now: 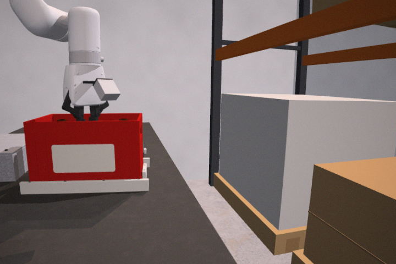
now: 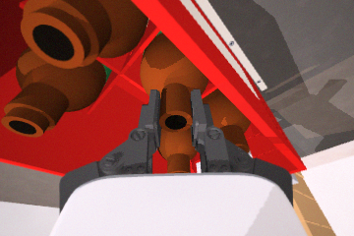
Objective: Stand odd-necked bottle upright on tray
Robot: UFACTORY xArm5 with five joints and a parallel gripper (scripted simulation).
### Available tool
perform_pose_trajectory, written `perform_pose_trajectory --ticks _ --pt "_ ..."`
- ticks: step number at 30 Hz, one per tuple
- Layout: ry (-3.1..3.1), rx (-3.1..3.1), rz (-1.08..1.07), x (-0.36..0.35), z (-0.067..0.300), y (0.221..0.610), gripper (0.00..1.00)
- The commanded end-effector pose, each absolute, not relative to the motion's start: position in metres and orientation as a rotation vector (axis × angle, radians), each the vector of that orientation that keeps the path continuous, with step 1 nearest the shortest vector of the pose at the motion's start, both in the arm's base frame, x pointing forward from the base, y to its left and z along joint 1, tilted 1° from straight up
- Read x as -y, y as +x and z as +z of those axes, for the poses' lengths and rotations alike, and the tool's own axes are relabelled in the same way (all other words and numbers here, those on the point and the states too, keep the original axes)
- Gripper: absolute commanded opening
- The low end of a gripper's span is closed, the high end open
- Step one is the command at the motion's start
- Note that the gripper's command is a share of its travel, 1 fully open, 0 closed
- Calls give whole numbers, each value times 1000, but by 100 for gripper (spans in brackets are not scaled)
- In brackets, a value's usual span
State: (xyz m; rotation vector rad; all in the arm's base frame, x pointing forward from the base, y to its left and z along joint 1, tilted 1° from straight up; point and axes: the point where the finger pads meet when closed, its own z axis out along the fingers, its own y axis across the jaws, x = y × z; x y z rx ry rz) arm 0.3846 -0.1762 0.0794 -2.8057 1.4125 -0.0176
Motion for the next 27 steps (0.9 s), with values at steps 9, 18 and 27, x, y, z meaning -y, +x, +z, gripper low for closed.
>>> perform_pose_trajectory --ticks 9,18,27 --pt "-2805 -1412 -23 177 83 385 0" --pt "-2806 -1412 -24 177 88 385 0" --pt "-2806 -1412 -24 178 98 384 0"
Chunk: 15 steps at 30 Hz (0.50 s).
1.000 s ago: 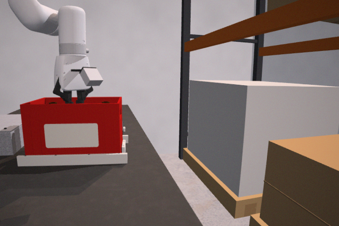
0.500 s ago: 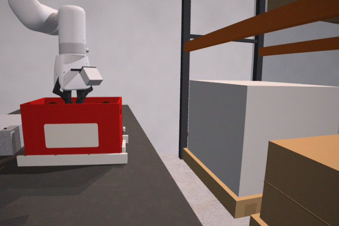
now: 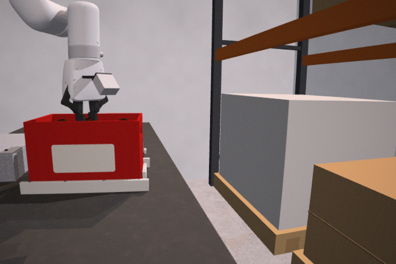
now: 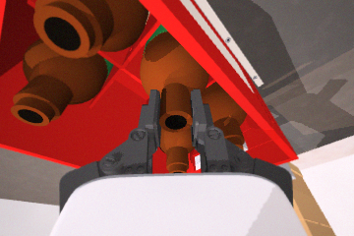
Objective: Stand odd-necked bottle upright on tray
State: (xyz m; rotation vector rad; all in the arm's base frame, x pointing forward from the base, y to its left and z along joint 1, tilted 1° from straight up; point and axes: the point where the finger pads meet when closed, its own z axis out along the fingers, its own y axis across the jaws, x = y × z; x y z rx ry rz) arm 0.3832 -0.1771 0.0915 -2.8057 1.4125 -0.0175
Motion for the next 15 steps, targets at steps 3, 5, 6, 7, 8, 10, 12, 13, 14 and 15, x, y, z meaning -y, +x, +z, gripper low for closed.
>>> perform_pose_trajectory --ticks 3,5,6,7,8,10,12,13,14,15 --pt "-2806 -1412 -24 178 101 384 0" --pt "-2806 -1412 -24 178 102 383 0" --pt "-2806 -1412 -24 178 102 383 0" --pt "-2806 -1412 -24 178 104 383 0" --pt "-2806 -1412 -24 178 105 383 0" --pt "-2806 -1412 -24 178 107 383 0" --pt "-2806 -1412 -24 179 109 383 0" --pt "-2806 -1412 -24 179 110 383 0" --pt "-2806 -1412 -24 179 111 383 0" --pt "-2806 -1412 -24 179 112 382 0"
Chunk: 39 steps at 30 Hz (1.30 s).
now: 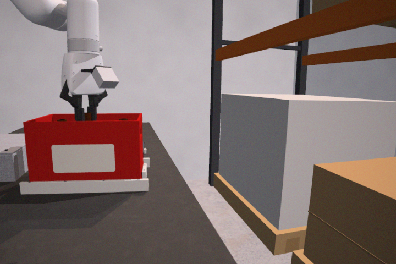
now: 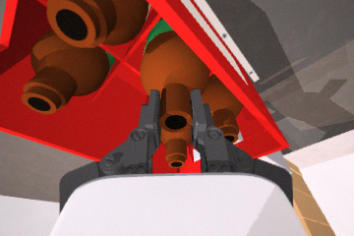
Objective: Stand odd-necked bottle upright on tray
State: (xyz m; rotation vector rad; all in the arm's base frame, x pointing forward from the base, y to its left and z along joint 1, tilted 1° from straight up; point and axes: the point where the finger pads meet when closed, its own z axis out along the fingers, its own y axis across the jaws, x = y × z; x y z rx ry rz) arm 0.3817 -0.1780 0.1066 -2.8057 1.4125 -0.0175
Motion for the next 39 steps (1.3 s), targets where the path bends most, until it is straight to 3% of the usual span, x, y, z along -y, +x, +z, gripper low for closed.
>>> perform_pose_trajectory --ticks 1,39 --pt "-2806 -1412 -24 179 113 382 0" --pt "-2806 -1412 -24 179 121 382 0"
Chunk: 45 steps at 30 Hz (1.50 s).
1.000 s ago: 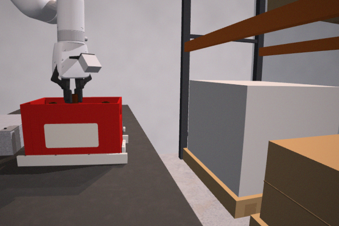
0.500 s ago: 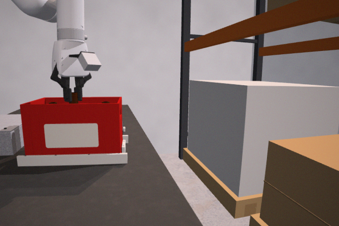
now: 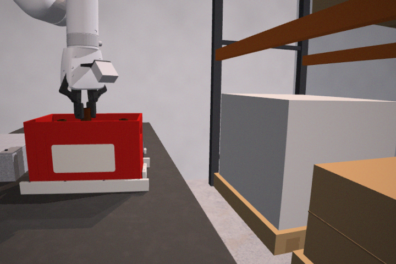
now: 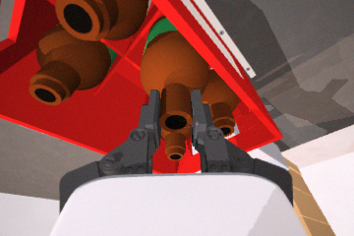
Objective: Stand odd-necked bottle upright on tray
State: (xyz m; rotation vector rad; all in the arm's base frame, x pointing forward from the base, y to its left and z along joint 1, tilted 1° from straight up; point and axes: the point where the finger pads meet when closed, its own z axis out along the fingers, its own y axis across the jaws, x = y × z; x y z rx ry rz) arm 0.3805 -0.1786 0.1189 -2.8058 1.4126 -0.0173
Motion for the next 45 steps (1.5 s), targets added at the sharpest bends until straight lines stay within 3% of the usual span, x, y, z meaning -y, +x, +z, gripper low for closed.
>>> perform_pose_trajectory --ticks 1,45 --pt "-2806 -1412 -24 179 121 382 0" --pt "-2806 -1412 -24 179 156 381 0"
